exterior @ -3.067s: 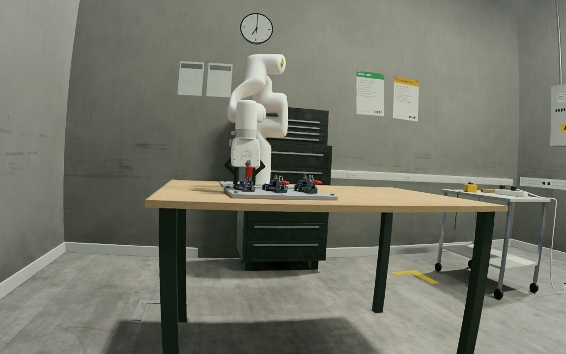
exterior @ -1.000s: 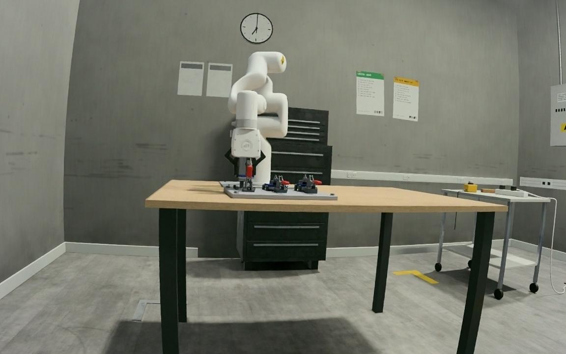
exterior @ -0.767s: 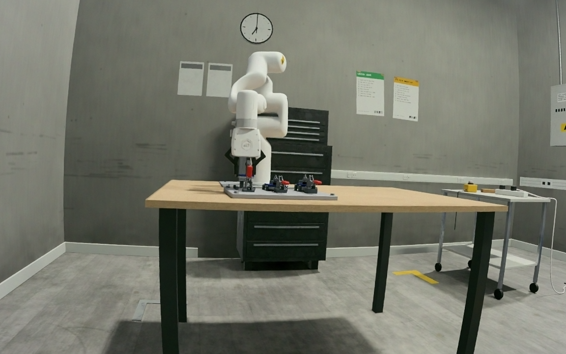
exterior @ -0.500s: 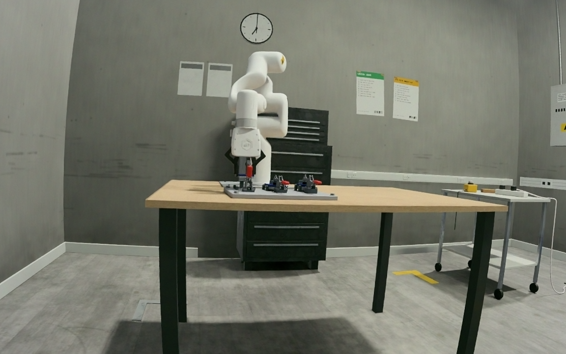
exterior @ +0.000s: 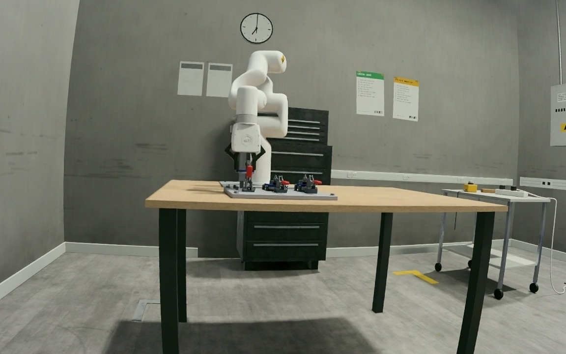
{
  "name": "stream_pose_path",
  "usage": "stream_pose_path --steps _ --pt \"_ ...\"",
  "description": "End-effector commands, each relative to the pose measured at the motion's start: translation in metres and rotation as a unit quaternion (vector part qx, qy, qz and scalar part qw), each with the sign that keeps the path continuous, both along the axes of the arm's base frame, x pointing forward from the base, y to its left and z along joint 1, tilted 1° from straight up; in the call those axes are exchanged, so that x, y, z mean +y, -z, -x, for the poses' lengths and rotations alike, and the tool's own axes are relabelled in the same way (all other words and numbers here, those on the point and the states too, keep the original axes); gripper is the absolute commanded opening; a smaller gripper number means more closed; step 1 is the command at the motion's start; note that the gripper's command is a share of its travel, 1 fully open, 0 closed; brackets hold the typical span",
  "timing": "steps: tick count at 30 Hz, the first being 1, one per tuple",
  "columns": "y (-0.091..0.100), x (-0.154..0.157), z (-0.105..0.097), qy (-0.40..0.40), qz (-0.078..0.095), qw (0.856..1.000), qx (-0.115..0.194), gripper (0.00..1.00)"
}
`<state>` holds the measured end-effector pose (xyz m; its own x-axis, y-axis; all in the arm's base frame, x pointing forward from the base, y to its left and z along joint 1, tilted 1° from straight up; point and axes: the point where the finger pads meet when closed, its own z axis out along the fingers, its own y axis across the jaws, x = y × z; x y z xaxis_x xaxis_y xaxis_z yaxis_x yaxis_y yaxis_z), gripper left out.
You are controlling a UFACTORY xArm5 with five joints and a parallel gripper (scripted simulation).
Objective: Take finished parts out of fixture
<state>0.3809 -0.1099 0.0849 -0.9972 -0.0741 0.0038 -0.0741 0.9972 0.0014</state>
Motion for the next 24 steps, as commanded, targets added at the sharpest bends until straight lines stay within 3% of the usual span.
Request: stream_pose_path --steps 1,24 --pt "-0.0129 -0.0004 0.0013 0.0 0.001 1.0 -0.002 0.0" --pt "-0.0201 -0.0004 0.003 0.0 0.001 1.0 -0.002 0.0"
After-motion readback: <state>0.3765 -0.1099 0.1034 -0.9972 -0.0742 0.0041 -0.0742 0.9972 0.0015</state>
